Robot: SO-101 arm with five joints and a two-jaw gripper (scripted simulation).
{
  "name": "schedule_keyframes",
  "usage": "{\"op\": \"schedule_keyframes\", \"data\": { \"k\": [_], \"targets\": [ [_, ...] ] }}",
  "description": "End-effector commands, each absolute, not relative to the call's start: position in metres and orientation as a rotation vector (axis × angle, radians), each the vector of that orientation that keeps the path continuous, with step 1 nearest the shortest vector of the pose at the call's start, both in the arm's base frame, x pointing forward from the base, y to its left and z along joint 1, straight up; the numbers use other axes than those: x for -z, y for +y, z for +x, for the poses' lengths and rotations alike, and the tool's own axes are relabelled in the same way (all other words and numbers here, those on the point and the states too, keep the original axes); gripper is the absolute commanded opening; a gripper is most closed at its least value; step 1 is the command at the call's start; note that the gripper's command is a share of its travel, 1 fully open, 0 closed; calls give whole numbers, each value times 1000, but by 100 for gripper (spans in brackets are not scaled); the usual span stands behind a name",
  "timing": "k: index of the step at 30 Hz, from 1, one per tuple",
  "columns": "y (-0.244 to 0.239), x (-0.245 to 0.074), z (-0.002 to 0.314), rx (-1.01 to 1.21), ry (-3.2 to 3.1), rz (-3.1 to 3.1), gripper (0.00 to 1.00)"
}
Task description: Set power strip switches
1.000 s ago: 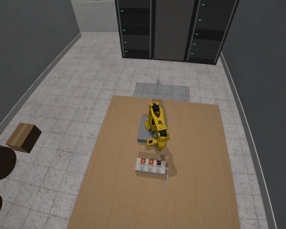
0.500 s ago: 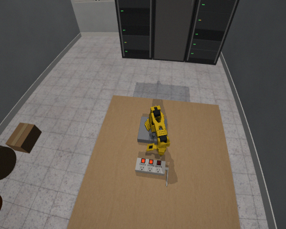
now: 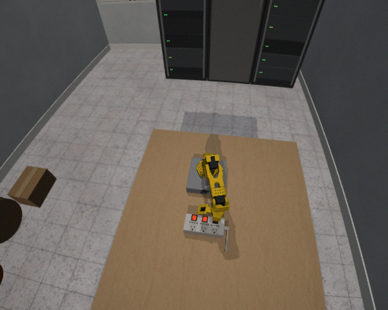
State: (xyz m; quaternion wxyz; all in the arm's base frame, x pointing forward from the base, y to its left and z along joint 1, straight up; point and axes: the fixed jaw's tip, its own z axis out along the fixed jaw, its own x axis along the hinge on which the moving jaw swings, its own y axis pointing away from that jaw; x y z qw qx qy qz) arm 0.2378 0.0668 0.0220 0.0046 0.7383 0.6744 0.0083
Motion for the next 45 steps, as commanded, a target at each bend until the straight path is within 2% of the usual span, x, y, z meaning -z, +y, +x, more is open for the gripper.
{"op": "schedule_keyframes", "data": {
  "k": [1,45],
  "targets": [
    [65,-20,239,-1,2119,2319,0],
    [63,-15,240,-1,2106,2331,0]
  ]
}}
